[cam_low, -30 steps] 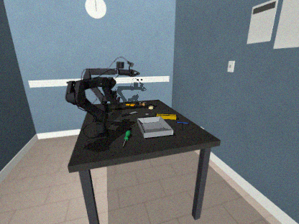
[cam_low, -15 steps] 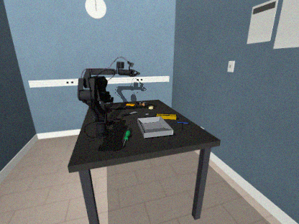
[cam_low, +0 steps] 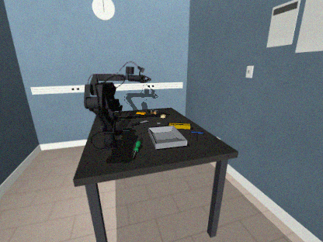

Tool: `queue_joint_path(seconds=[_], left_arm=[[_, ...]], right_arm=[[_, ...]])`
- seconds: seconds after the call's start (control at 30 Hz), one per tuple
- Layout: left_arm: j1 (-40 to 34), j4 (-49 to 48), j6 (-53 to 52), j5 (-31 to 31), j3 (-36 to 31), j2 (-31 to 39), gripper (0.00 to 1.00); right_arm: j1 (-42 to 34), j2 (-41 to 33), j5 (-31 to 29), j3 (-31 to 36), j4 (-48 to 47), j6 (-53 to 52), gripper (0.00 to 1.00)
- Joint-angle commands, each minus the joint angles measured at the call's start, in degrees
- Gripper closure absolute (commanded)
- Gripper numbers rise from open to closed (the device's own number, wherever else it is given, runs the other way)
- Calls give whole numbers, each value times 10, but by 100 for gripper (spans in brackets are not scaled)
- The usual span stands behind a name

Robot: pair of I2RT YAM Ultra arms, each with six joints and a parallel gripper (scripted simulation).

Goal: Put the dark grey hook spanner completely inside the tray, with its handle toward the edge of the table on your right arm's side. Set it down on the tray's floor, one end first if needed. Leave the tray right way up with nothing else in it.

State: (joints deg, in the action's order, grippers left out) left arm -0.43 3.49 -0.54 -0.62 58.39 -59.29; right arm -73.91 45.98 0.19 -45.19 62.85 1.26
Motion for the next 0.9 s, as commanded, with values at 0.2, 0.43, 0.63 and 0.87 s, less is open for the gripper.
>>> queue_joint_path(seconds=[0.2, 0.43, 0.63, 0.87], left_arm=[[4, -38, 5, 6, 18, -2, 0], [4, -38, 5, 6, 18, -2, 0], [4, -38, 5, 6, 18, -2, 0], [4, -38, 5, 6, 18, -2, 0]], right_arm=[[11, 42, 3, -14, -14, -157, 38], [20, 116, 16, -15, -39, -334, 38], [23, 194, 18, -17, -64, -513, 38], [22, 256, 16, -19, -85, -659, 38]])
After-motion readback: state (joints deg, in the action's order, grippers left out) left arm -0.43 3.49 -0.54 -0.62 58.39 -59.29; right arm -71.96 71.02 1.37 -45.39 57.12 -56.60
